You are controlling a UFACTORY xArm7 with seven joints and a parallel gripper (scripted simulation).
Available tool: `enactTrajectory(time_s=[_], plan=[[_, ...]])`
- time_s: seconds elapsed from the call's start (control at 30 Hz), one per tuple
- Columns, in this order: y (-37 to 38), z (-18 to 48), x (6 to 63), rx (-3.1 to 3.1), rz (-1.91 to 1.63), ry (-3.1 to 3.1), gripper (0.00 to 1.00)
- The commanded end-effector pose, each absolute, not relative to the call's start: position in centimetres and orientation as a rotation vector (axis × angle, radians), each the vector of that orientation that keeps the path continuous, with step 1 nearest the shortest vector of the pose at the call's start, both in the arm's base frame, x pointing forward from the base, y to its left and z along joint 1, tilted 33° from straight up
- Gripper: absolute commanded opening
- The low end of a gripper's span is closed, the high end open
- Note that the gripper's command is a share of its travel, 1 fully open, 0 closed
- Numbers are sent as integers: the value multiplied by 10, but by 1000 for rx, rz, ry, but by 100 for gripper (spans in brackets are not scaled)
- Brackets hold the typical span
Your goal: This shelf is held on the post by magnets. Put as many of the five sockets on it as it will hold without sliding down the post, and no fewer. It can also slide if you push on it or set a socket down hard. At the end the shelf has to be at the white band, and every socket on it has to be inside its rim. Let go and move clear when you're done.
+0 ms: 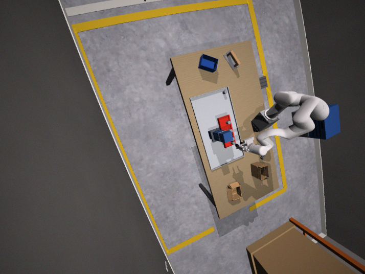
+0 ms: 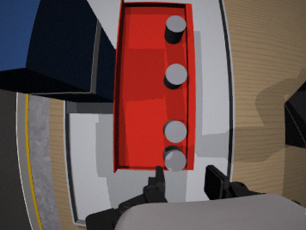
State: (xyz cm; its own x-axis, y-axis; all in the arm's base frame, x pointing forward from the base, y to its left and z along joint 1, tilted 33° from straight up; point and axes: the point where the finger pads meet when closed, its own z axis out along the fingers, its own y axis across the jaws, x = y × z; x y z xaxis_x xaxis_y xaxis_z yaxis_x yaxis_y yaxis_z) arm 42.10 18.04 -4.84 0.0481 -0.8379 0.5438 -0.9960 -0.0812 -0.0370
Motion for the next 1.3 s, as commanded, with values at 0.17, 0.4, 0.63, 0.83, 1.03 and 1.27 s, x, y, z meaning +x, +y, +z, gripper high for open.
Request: enactTrajectory(time_s=[0.17,0.4,0.63,0.83,1.03,1.27], plan=[[194,-30,420,1988,625,-1850,52],[204,-14,419,1988,625,-1850,52],[212,-1,418,1988,625,-1850,52],[218,8,417,1988,625,-1850,52],[219,10,417,1988,625,-1850,52],[220,11,417,1988,625,-1850,52]])
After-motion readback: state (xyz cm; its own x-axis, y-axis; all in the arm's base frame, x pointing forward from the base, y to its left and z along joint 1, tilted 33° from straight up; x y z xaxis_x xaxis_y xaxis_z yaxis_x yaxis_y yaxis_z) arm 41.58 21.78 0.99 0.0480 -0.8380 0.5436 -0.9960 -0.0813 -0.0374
